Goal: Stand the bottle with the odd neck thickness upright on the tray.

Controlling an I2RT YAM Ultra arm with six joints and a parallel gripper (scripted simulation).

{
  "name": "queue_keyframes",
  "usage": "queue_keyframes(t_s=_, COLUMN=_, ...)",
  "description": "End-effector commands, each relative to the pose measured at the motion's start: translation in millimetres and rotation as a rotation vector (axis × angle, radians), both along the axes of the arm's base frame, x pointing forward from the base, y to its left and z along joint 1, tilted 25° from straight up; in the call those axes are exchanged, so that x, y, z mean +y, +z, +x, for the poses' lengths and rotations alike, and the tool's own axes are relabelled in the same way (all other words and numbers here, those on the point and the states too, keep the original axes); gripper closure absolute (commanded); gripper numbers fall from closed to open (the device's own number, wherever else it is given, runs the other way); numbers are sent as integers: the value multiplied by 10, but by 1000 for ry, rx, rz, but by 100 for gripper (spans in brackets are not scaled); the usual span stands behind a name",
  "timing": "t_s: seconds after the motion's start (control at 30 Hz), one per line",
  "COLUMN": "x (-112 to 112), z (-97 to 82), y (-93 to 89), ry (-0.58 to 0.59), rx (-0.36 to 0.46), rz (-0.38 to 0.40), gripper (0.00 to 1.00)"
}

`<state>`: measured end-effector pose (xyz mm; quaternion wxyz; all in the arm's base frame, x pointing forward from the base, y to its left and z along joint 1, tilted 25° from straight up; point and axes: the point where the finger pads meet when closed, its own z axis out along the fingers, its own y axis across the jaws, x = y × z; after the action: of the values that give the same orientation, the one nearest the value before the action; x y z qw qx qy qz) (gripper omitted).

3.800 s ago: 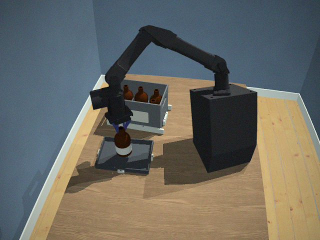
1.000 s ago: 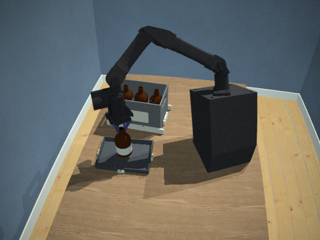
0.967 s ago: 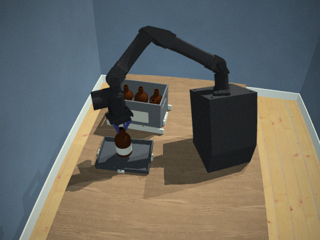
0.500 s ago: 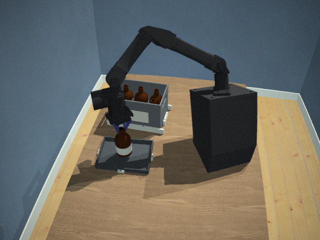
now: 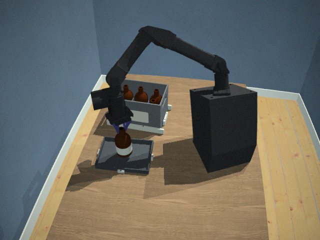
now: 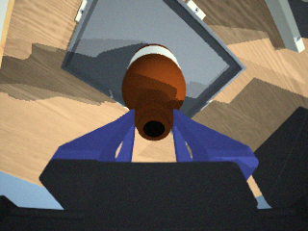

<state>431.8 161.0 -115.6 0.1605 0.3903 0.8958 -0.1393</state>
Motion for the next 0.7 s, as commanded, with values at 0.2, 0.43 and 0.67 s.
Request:
queue_keyframes(t_s=0.2, x=97, z=28, y=95, ry=24, rx=-26, rz=5, gripper=100)
queue_keyframes(t_s=0.43, x=97, z=28, y=93, ry=24, rx=-26, rz=5, gripper=100)
queue_keyframes(t_s=0.67, x=94, z=26, y=74, ry=24, rx=-25, rz=5, gripper=100)
